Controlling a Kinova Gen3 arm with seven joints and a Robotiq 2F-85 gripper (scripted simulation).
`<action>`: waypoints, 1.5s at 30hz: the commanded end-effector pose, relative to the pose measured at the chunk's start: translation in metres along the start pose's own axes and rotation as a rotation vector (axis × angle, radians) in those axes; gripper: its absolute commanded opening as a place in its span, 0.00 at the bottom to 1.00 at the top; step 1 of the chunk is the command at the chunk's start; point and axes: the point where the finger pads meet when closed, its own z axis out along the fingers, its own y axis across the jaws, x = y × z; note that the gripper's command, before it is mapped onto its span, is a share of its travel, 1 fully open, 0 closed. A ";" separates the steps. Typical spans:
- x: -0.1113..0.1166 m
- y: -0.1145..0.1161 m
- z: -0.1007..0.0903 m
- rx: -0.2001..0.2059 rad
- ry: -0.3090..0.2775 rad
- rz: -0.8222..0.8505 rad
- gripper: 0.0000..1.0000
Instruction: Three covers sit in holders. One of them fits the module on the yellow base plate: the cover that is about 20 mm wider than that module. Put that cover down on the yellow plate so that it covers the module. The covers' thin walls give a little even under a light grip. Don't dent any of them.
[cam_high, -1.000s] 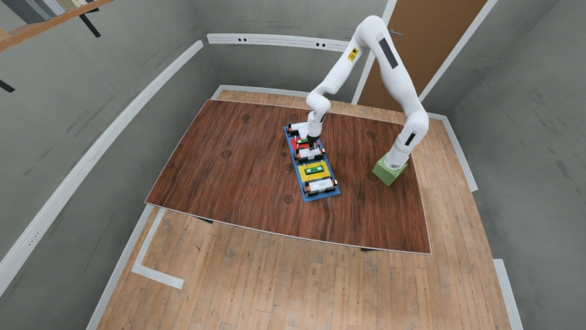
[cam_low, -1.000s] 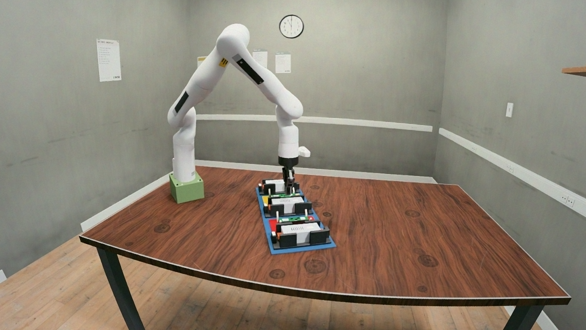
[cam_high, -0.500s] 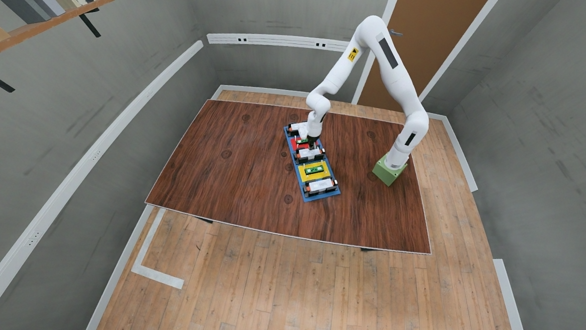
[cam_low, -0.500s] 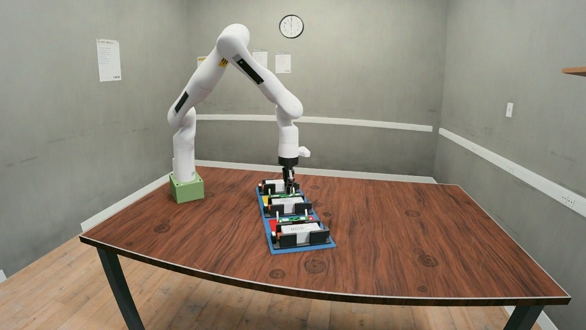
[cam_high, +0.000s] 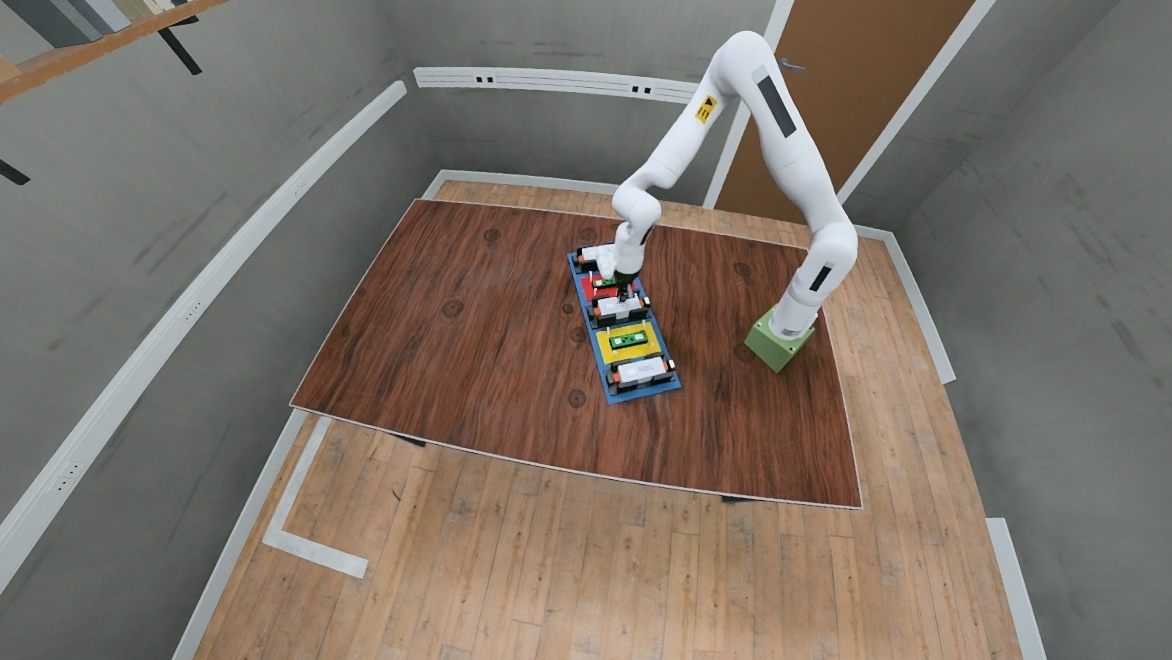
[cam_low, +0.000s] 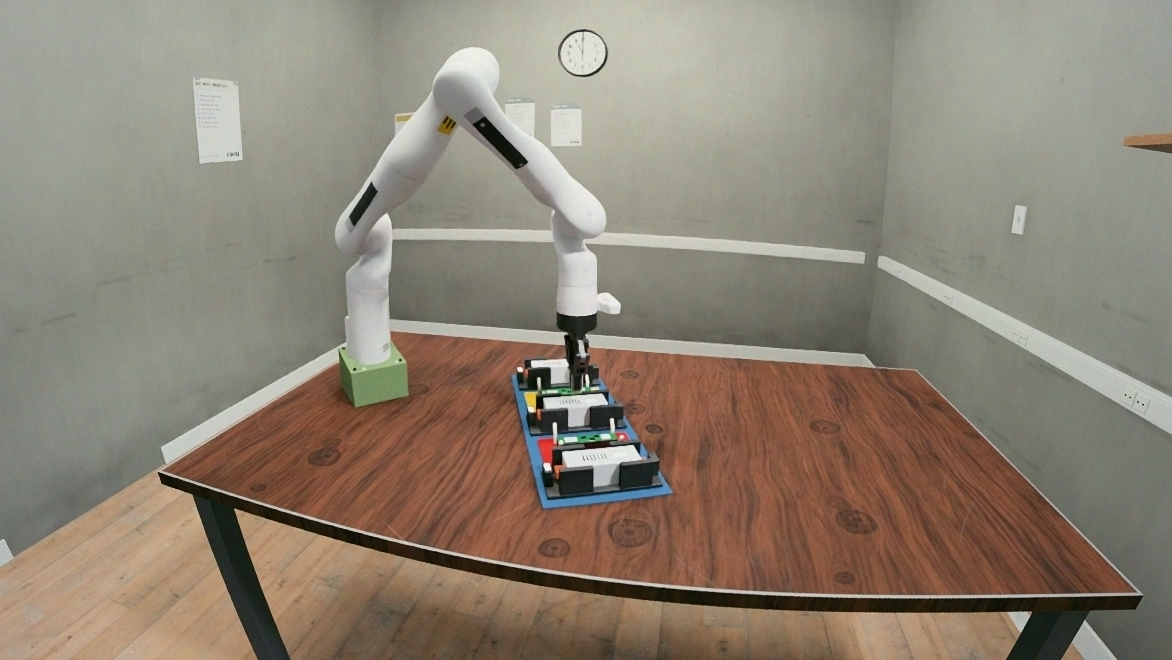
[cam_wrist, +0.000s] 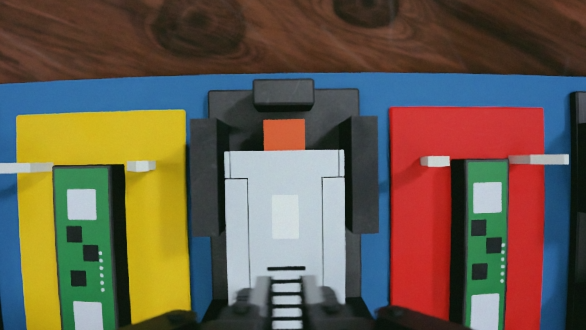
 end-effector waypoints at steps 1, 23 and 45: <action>0.001 0.000 -0.001 -0.001 0.002 0.000 1.00; 0.001 0.000 -0.001 -0.001 0.002 0.000 1.00; 0.001 0.000 0.009 -0.001 0.002 0.000 1.00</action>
